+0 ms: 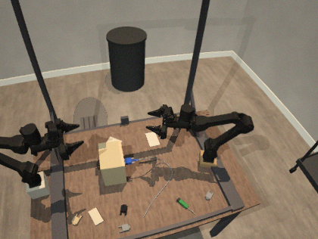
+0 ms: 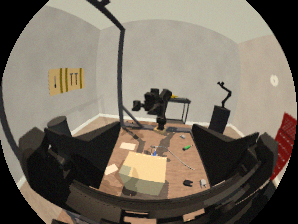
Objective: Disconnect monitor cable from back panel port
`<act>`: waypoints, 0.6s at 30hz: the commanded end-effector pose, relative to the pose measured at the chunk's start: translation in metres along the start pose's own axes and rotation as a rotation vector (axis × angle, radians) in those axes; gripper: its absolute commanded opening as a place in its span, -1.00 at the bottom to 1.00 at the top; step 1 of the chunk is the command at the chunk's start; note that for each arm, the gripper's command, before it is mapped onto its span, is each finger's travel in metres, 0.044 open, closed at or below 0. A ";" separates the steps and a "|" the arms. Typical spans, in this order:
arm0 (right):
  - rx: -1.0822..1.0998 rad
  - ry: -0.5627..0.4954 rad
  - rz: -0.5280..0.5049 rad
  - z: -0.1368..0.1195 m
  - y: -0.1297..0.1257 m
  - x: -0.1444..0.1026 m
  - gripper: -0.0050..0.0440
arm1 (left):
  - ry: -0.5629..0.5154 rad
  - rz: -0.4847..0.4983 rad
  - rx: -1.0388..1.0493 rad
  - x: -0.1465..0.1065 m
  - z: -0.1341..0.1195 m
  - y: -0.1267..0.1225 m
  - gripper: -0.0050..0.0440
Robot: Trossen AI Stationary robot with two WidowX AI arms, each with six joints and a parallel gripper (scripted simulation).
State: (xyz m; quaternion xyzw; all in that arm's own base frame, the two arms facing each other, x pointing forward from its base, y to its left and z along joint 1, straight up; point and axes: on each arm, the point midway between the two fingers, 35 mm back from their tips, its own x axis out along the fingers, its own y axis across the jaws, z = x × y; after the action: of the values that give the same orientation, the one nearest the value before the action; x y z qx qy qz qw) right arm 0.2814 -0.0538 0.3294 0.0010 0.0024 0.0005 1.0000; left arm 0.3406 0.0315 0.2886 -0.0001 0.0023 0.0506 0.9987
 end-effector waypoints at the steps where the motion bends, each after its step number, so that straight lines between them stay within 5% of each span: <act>1: -0.020 -0.033 -0.001 0.027 -0.012 -0.028 1.00 | 0.018 0.058 -0.005 0.010 -0.014 0.017 1.00; 18: -0.013 -0.009 -0.001 0.050 -0.001 -0.111 1.00 | 0.101 0.239 -0.016 0.031 -0.076 0.078 1.00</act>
State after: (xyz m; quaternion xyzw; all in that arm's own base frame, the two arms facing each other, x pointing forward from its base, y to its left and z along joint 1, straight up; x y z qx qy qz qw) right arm 0.1832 -0.0667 0.3682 0.0041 0.0022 -0.0013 1.0000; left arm 0.3629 0.1003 0.2193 -0.0071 0.0516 0.1504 0.9872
